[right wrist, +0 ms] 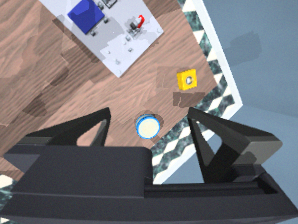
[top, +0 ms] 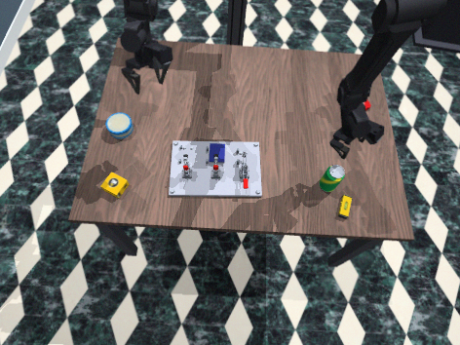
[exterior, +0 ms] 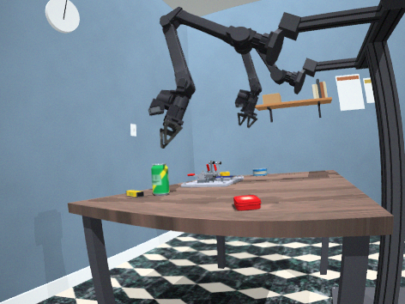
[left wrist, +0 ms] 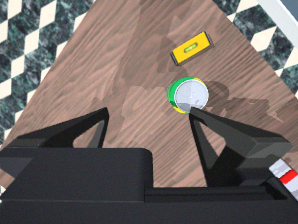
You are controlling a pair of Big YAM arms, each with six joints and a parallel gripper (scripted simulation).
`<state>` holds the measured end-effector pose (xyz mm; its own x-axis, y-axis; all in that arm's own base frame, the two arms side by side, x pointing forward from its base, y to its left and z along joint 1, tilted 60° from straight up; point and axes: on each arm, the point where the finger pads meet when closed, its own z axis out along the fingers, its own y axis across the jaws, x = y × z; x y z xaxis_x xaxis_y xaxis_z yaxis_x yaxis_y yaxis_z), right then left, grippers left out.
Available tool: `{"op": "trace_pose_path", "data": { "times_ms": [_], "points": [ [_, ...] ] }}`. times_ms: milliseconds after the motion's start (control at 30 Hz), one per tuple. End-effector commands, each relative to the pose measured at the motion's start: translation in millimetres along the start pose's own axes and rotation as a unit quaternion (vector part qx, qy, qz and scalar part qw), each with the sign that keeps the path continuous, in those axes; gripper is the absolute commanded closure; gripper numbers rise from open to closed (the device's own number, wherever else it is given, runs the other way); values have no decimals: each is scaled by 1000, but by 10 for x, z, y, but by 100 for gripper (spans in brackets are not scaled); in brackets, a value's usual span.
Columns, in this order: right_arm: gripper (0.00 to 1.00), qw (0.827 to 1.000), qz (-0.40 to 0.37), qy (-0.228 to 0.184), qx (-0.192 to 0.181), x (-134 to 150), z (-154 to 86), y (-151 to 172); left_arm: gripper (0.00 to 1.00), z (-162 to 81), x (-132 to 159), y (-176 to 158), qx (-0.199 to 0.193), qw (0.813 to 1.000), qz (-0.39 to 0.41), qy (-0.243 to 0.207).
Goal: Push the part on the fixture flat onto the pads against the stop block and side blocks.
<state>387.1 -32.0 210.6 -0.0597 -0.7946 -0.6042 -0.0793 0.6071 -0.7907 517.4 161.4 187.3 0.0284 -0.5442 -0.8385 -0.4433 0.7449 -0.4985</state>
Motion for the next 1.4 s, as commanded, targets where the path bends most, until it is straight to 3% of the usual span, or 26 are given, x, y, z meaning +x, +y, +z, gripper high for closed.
{"op": "trace_pose_path", "data": {
  "times_ms": [0, 567, 700, 800, 1000, 1100, 1367],
  "points": [
    [0, 1000, 0, -1, 1, -8, -4, -10, 0, -10, -20, -5, 1, 1000, 0, -2],
    [0, 1000, 0, -1, 1, -8, -4, -10, 0, -10, -20, -5, 1, 1000, 0, -2],
    [0, 1000, -18, -1, -10, 35, 51, 9, 0, -25, 173, -107, 16, 999, 46, 0],
    [0, 998, -35, -34, -43, -49, 129, 83, 0, -88, 405, -335, 46, 993, 107, -11],
    [0, 983, -53, -132, -120, -295, 235, 257, 0, -302, 1108, -944, 122, 965, 231, -38],
    [0, 980, -55, -144, -128, -323, 242, 276, 0, -317, 1189, -1056, 134, 958, 248, -45],
    [0, 951, -67, -238, -187, -511, 247, 398, 0, -573, 2118, -1888, 231, 884, 399, -79]
  ]
}}
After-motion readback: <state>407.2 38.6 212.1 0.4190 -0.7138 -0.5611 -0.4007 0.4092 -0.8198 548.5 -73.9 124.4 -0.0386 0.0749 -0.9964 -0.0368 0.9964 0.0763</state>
